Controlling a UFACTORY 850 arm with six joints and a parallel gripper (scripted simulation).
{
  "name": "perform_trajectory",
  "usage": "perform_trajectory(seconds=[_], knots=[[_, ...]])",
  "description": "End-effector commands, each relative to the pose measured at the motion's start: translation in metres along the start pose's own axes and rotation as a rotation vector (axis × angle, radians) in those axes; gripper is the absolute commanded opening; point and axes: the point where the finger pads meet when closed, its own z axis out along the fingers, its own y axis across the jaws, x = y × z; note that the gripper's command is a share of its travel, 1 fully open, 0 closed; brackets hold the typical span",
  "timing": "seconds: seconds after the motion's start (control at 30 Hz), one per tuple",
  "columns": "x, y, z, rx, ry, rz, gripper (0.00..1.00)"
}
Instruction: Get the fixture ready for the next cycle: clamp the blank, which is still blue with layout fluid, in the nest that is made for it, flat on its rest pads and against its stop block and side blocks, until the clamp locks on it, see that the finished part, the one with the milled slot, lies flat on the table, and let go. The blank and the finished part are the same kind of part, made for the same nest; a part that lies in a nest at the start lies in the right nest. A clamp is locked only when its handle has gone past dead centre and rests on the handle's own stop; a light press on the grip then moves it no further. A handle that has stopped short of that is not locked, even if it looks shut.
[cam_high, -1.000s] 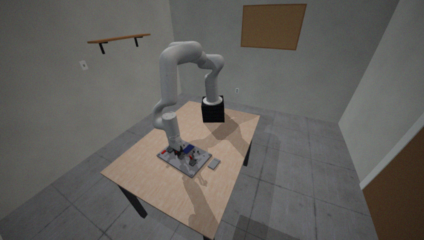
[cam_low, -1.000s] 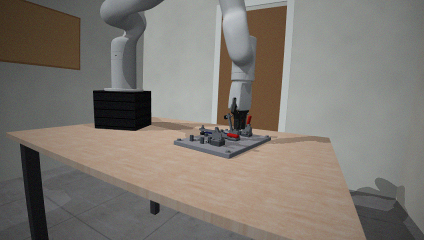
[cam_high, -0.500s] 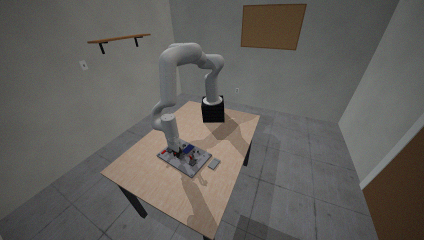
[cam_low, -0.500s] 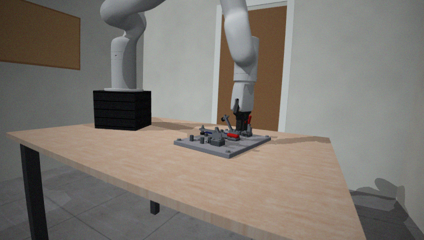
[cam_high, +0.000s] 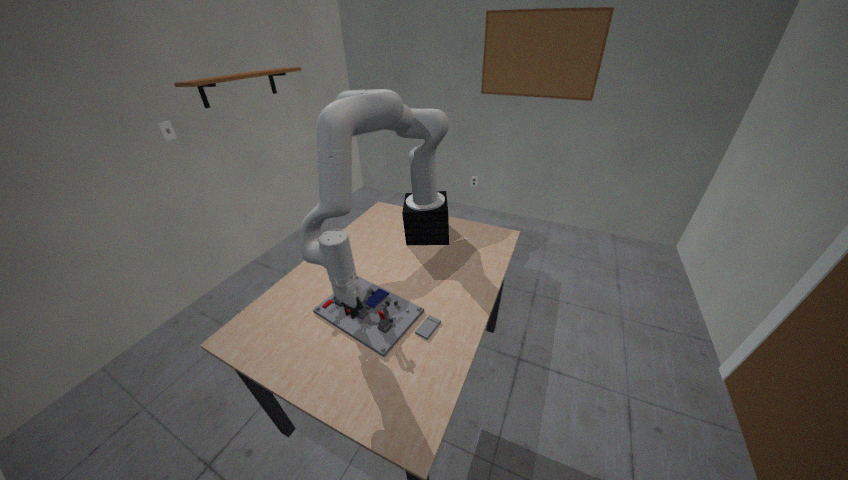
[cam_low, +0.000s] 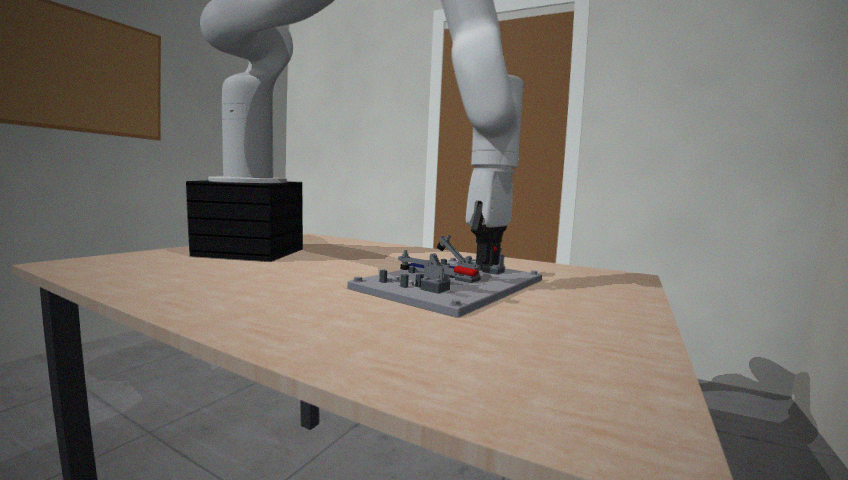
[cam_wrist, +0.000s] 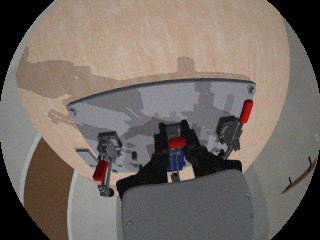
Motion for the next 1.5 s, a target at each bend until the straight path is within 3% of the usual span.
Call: perform_trajectory(seconds=[0.0, 1.47], knots=[[0.005, 0.0, 0.002, 0.001, 0.005, 0.0, 0.0], [0.017, 0.0, 0.02, 0.001, 0.005, 0.0, 0.0]])
